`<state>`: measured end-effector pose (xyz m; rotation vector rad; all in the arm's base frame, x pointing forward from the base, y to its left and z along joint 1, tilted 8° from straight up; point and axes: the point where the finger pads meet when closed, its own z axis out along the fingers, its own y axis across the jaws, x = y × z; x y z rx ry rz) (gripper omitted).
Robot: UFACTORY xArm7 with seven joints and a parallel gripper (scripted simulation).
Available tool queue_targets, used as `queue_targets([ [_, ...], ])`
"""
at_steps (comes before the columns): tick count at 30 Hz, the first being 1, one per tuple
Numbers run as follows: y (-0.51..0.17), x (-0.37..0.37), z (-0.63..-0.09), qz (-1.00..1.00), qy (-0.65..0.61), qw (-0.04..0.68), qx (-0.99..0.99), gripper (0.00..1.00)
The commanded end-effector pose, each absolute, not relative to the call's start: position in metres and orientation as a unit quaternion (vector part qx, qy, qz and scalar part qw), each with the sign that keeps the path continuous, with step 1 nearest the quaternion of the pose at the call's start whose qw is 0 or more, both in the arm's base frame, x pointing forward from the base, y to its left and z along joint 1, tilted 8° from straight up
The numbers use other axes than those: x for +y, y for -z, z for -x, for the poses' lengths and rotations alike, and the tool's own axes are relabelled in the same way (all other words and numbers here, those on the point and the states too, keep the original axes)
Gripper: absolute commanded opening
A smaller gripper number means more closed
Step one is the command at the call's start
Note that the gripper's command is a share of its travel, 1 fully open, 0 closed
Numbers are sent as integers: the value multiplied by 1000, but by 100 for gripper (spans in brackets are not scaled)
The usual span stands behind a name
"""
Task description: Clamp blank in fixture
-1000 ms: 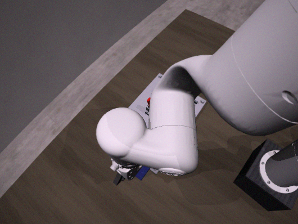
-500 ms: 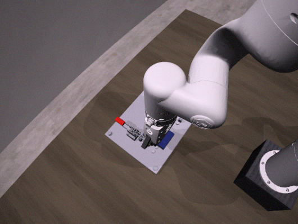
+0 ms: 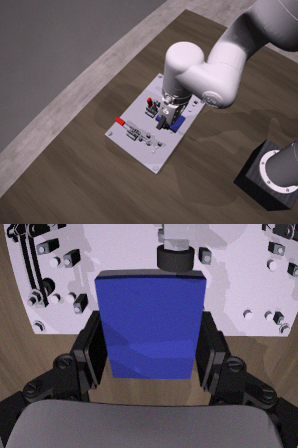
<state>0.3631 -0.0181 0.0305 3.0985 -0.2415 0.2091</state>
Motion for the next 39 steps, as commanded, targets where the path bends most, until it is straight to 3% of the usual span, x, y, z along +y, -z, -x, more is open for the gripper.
queue_targets([
  [1, -32, -23, -364, -995, -70, 13, -77, 0],
  [39, -20, -25, -367, -995, -70, 13, -77, 0],
])
